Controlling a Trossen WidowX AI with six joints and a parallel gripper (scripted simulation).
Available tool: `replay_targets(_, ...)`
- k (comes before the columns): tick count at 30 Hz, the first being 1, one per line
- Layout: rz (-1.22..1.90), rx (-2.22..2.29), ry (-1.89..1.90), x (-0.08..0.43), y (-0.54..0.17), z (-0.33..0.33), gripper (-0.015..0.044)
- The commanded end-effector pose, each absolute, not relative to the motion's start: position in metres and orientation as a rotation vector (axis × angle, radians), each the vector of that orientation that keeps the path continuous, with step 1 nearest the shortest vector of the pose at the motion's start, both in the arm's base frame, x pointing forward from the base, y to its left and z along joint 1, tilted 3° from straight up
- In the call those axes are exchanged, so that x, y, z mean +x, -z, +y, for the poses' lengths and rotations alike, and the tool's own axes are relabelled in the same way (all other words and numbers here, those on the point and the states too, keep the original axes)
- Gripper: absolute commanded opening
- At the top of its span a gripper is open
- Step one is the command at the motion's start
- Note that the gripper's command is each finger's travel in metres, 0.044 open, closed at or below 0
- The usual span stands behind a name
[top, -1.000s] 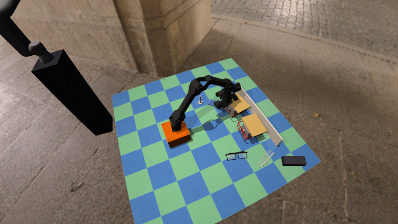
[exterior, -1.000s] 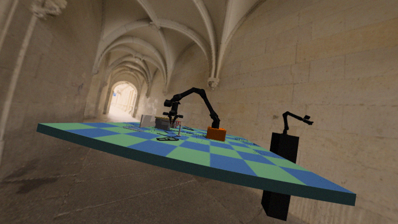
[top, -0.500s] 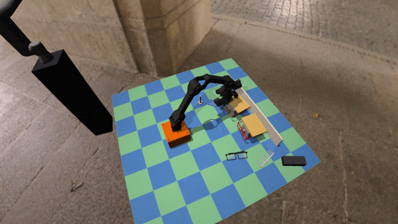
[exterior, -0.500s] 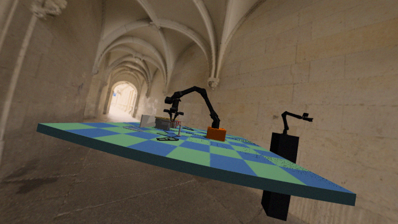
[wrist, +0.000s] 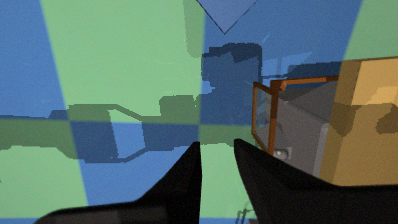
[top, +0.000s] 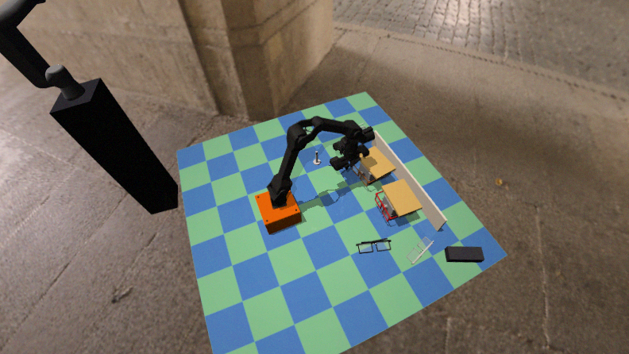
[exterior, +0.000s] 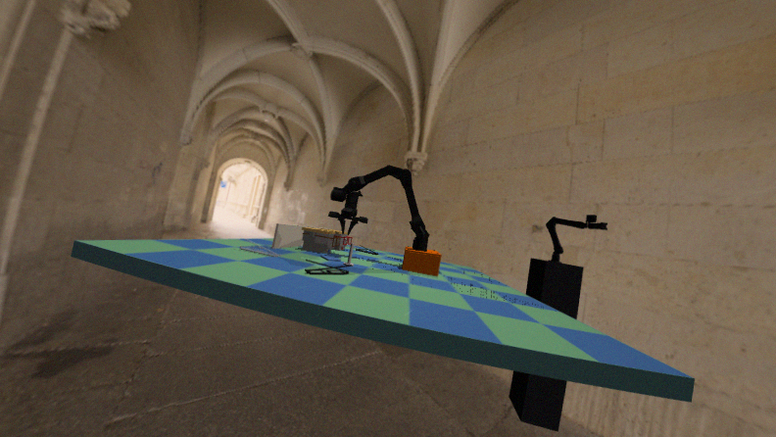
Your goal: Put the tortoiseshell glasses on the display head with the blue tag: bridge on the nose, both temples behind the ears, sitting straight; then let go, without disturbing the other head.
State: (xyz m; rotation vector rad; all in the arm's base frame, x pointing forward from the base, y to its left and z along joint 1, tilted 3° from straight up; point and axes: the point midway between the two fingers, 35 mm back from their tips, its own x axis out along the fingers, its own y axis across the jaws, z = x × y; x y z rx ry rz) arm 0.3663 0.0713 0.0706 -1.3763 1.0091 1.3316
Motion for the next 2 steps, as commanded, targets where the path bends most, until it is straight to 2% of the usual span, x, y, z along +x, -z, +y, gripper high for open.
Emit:
replay_targets(1, 1.012, -1.381, -1.335, 0.3547, -0.0741, 0.0678, 0.0108)
replay_targets(2, 1.012, -1.381, -1.335, 0.3547, -0.0741, 0.0678, 0.0108)
